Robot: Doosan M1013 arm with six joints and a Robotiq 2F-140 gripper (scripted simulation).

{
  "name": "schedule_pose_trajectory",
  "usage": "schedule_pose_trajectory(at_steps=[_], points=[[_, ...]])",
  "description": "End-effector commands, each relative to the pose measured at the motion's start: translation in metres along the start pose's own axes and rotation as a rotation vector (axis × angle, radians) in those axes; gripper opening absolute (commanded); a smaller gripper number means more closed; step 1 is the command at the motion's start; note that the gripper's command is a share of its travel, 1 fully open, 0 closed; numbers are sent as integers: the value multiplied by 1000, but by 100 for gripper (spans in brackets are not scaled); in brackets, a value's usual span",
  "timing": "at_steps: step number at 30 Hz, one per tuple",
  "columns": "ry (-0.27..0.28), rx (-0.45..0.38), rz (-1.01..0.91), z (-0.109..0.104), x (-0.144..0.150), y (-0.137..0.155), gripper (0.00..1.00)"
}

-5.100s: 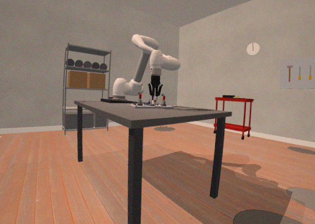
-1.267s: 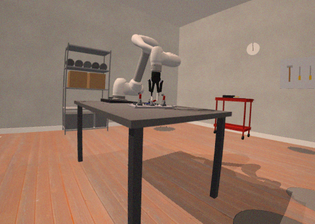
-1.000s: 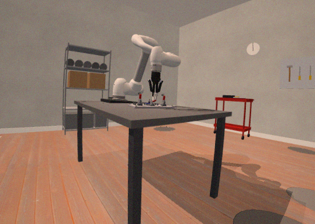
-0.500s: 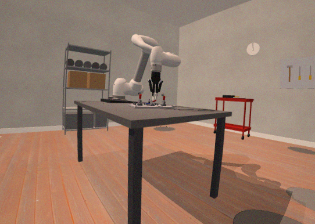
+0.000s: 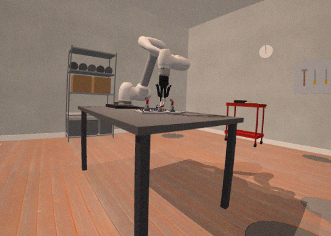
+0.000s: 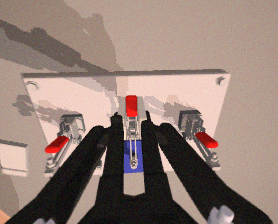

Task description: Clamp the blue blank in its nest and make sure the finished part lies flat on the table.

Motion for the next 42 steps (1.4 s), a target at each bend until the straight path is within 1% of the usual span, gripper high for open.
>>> schedule_pose_trajectory(at_steps=[1, 26, 31, 38, 42], points=[[0, 5, -1, -5, 2, -2, 0], [0, 5, -1, -6, 0, -1, 0], [0, 5, -1, -9, 0, -1, 0], [0, 5, -1, -21, 0, -1, 0], [0, 5, -1, -24, 0, -1, 0]])
Point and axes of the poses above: the point where the finger pads meet when closed, its own z axis out along the fingers, its own x axis across the jaws, y = z × x, the point moved 8 cm from there along -z, back along the fingers, and after that the axes turned 6 degrees about z, right-handed, at the moved point
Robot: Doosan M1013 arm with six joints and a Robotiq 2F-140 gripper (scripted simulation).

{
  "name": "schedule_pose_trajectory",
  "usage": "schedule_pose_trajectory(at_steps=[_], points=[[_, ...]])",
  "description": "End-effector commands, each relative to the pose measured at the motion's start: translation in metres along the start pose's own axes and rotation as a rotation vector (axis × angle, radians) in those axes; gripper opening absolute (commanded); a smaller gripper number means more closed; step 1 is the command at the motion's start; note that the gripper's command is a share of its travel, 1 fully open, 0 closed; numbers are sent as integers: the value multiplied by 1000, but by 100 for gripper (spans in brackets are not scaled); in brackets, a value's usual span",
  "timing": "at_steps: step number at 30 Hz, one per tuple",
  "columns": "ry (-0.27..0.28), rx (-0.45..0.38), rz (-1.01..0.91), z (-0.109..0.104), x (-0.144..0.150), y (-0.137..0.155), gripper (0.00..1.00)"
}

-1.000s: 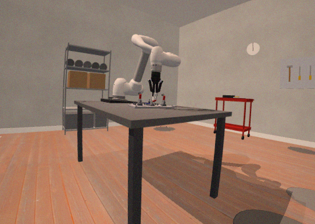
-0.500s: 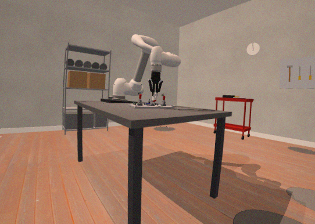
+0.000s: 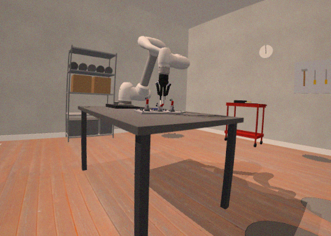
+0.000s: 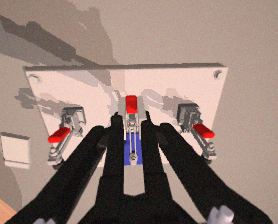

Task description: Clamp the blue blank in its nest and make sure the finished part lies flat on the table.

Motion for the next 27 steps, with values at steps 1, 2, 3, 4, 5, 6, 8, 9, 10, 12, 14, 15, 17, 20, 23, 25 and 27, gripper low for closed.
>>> schedule_pose_trajectory(at_steps=[1, 2, 3, 4, 5, 6, 8, 9, 10, 12, 14, 15, 17, 20, 23, 25, 27], points=[[-3, 20, 0, -12, -1, -7, 0], [-3, 20, 0, -12, -1, -7, 0], [-3, 20, 0, -12, -1, -7, 0], [-3, 20, 0, -12, -1, -7, 0], [-3, 20, 0, -12, -1, -7, 0], [-3, 20, 0, -12, -1, -7, 0], [-3, 20, 0, -12, -1, -7, 0], [-3, 20, 0, -12, -1, -7, 0], [-3, 20, 0, -12, -1, -7, 0], [-3, 20, 0, -12, -1, -7, 0], [-3, 20, 0, -12, -1, -7, 0], [-3, 20, 0, -13, -1, -7, 0], [-3, 20, 0, -14, -1, -7, 0], [-3, 20, 0, -17, -1, -7, 0], [-3, 20, 0, -19, -1, -7, 0], [-3, 20, 0, -21, -1, -7, 0], [-3, 20, 0, -23, -1, -7, 0]])
Point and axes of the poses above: the point where the finger pads meet when closed, its own z axis out along the fingers, its own x axis across the jaws, y = z × x, the point moved 8 cm from there along -z, back along the fingers, and after that the axes turned 6 degrees about z, right-handed, at the moved point
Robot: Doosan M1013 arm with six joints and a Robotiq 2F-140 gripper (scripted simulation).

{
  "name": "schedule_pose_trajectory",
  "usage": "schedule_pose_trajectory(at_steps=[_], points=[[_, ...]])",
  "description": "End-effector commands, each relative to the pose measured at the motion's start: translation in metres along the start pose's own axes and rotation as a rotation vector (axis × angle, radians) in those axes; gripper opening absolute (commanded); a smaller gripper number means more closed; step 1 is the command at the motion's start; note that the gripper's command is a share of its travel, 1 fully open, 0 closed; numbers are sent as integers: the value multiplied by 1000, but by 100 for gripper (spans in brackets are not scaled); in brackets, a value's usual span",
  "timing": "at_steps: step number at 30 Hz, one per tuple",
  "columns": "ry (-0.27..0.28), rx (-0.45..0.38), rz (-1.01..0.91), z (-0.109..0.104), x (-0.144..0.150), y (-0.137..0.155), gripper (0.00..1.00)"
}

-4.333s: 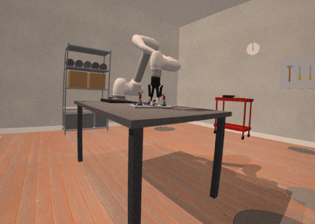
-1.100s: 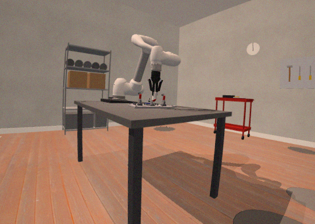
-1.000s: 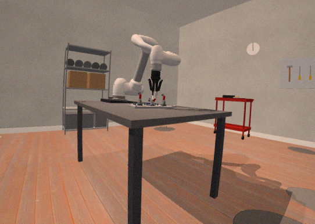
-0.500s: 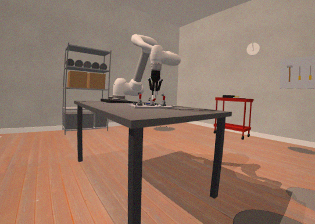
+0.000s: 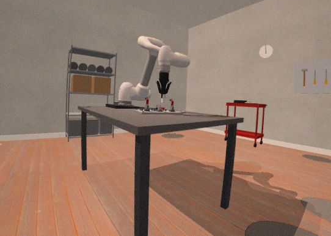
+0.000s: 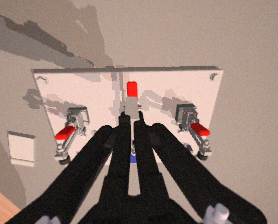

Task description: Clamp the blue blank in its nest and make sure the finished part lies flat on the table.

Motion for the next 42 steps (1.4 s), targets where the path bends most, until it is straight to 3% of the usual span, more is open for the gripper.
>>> schedule_pose_trajectory(at_steps=[1, 18, 28, 42], points=[[1, 6, 1, -9, 1, -3, 0], [1, 6, 1, -10, 1, -3, 0], [1, 6, 1, 14, 2, -11, 0], [1, 6, 1, 21, 2, -13, 0]])
Point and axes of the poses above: the point where the finger pads meet when closed, its own z axis out along the fingers, its own x axis across the jaws, y = z × x, the point moved 8 cm from there along -z, back along the fingers, and after that the axes turned 6 degrees about z, right-handed, at the moved point
